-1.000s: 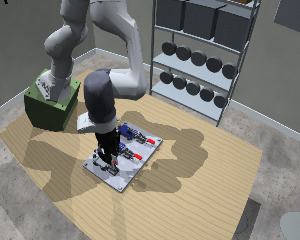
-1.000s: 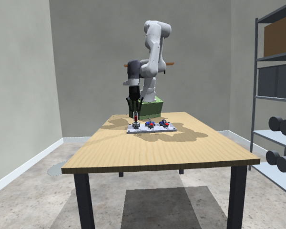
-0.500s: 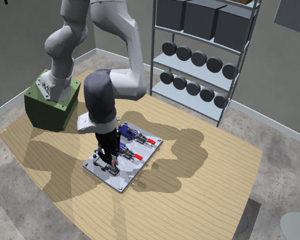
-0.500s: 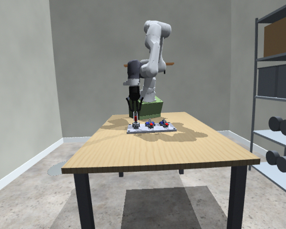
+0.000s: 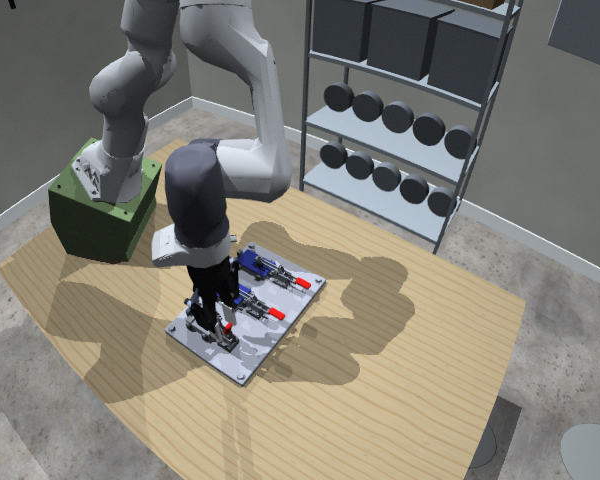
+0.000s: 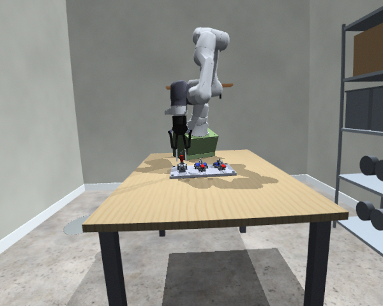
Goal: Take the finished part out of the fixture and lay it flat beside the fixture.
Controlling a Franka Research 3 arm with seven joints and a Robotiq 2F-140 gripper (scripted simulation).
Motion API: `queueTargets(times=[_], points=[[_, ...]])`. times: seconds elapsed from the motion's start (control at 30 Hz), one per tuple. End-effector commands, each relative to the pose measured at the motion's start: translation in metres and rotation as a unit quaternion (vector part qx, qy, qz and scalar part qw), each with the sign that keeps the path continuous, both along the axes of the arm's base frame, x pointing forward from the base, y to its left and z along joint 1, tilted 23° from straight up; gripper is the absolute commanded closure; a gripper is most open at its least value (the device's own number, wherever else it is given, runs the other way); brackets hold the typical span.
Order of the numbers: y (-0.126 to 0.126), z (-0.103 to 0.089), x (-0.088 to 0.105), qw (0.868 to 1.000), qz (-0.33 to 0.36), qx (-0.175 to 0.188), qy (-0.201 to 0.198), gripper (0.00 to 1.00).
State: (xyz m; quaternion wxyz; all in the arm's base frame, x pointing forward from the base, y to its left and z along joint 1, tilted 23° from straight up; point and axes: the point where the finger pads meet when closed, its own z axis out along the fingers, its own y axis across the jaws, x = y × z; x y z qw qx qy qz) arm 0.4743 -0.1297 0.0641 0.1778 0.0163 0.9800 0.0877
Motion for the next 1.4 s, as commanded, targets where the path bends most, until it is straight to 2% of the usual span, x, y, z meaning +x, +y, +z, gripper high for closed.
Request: queueTargets(times=[0.0, 0.6, 1.07, 1.37], points=[[0.000, -0.002, -0.002, 1.000, 0.002, 0.001, 0.002, 0.72], [0.000, 0.001, -0.003, 1.000, 0.002, 0.001, 0.002, 0.72], [-0.007, 0.034, -0.016, 1.000, 0.002, 0.001, 0.002, 0.72], [-0.008, 0.044, -0.020, 1.000, 0.002, 0.001, 0.002, 0.72]])
